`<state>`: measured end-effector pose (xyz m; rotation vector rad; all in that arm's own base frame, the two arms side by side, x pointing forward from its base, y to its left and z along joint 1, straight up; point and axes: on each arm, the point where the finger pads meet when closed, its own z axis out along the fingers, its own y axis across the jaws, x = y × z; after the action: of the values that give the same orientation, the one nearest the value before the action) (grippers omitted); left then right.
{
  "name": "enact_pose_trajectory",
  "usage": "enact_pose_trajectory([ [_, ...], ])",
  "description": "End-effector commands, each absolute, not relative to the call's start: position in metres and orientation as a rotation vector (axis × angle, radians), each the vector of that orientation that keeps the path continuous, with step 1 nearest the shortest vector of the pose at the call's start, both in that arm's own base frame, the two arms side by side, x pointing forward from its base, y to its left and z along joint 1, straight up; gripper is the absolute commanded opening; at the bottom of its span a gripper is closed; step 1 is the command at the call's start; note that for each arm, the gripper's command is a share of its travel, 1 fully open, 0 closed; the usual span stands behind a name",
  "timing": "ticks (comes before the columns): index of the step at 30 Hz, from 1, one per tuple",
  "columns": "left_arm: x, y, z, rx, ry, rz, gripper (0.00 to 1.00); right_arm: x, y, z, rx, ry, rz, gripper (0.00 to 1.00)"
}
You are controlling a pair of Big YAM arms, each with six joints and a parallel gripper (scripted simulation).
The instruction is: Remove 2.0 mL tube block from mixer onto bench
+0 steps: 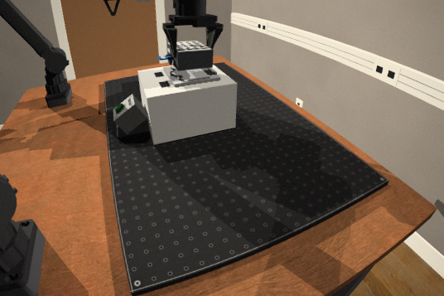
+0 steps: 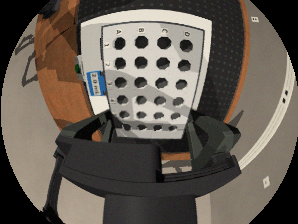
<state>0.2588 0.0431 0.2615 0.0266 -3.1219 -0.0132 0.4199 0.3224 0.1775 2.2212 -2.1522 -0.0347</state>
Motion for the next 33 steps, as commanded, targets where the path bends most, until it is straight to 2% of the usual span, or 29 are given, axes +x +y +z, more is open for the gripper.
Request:
enact_pose_trajectory([
  [1, 0.271, 0.042, 0.287, 0.012, -3.189, -0.027, 0.0, 0.436, 0.345, 0.259, 2.359, -2.279, 0.006, 0.0],
  [33, 0.265, 0.041, 0.273, 0.011, -3.155, -0.018, 0.0, 0.428, 0.34, 0.236, 2.334, -2.246, -0.002, 0.0],
])
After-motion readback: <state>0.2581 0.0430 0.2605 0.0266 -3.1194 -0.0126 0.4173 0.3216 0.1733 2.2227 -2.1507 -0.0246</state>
